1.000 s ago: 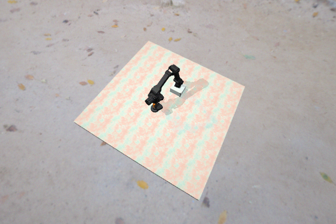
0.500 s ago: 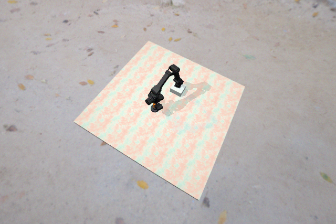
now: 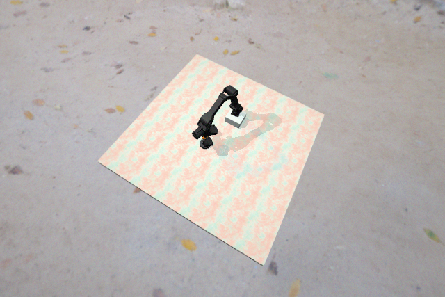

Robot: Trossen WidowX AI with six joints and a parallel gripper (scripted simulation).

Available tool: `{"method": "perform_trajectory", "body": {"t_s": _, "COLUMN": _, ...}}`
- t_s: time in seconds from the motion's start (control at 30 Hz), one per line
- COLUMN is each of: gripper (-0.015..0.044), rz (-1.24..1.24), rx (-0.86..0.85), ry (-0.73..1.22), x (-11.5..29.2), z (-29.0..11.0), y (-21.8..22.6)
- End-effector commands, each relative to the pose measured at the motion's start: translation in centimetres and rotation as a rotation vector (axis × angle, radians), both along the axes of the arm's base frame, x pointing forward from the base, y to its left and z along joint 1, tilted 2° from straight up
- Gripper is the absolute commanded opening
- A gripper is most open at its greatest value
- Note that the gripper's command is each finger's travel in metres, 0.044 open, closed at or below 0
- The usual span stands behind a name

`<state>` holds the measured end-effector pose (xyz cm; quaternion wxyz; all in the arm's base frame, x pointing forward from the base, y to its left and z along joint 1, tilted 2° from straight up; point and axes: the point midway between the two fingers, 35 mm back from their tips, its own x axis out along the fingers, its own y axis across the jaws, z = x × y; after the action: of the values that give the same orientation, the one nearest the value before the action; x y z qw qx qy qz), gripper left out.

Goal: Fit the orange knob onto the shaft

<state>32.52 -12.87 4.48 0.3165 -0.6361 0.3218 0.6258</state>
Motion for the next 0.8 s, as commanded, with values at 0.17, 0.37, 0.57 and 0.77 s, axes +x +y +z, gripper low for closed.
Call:
{"method": "perform_trajectory", "body": {"t_s": 0.17, "gripper": 0.0, "rz": -0.595, "rx": 0.002, "ry": -0.006, "x": -0.08, "z": -0.37, "y": -0.07}}
{"method": "perform_trajectory", "body": {"t_s": 0.37, "gripper": 0.0, "rz": -0.976, "rx": 0.006, "ry": -0.012, "x": -0.09, "z": -0.39, "y": -0.09}}
{"method": "perform_trajectory", "body": {"t_s": 0.57, "gripper": 0.0, "rz": -1.374, "rx": 0.009, "ry": -0.018, "x": -0.06, "z": -0.22, "y": -0.1}}
{"method": "perform_trajectory", "body": {"t_s": 0.77, "gripper": 0.0, "rz": -1.786, "rx": 0.013, "ry": -0.025, "x": -0.03, "z": -0.01, "y": -0.09}}
